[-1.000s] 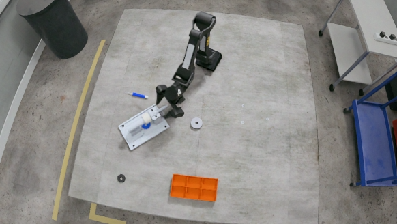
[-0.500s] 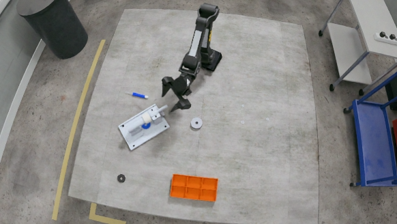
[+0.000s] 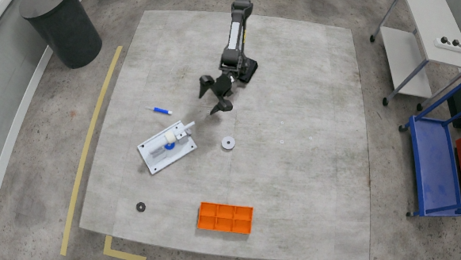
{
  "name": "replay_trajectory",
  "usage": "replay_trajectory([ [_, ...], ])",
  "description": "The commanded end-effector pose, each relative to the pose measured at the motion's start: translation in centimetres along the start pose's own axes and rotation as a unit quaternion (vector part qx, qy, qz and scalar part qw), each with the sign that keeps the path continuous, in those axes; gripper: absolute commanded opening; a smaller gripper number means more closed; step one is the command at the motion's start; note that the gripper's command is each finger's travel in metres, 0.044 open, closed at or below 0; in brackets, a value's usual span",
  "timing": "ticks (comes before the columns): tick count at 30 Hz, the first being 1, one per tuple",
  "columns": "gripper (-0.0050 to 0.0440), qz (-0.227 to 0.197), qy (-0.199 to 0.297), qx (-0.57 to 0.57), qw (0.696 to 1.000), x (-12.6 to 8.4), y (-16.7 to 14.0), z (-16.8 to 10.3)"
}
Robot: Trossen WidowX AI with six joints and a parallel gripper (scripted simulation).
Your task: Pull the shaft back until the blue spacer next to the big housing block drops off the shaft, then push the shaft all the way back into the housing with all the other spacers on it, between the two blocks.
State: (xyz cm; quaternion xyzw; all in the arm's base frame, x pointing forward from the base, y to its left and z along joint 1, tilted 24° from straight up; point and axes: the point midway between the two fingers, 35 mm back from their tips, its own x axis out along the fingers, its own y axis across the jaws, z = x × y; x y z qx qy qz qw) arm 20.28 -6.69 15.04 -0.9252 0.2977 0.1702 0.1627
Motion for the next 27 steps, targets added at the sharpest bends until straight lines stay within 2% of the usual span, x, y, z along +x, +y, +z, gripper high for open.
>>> replay_trajectory([
  [1,0.0440,-0.001,0.006,0.001,1.000,-1.2,0.5,0.5],
  [4,0.0440,-0.006,0.013,0.008,1.000,-1.6,0.2,-0.4],
  [10,0.0440,-0.008,0.013,0.013,1.000,-3.9,0.0,-0.5],
  [16,0.0440,-0.012,0.019,0.008,1.000,-5.0,0.2,-0.8],
  [27,0.0440,-0.011,0.020,0.005,1.000,-5.2,0.3,-0.9],
])
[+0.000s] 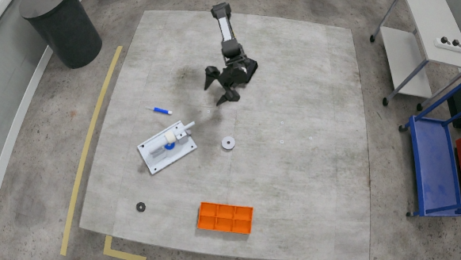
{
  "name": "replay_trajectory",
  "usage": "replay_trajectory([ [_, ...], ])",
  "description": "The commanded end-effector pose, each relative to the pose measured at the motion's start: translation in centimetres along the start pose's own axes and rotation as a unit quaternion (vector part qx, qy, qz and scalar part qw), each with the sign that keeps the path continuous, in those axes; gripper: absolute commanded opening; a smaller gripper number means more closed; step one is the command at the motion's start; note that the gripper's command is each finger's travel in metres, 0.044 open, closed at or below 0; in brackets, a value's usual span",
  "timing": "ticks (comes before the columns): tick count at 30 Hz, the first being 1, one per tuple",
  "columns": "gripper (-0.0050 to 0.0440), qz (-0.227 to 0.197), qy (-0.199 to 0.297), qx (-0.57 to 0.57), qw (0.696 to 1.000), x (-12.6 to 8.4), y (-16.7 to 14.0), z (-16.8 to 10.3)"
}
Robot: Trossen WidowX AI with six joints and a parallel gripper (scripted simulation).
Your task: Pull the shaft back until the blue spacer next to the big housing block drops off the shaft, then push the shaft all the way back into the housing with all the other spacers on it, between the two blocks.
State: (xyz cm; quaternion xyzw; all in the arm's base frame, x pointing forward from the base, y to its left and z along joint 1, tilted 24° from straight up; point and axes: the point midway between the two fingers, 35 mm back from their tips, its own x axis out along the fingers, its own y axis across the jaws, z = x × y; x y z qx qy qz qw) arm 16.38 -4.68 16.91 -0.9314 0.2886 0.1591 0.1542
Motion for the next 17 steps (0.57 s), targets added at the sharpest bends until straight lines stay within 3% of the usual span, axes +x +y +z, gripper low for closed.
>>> replay_trajectory([
  [1,0.0440,-0.001,0.008,0.012,1.000,-0.44,-0.10,-0.88],
  [17,0.0440,0.002,0.005,0.006,1.000,-0.27,-0.03,-0.50],
])
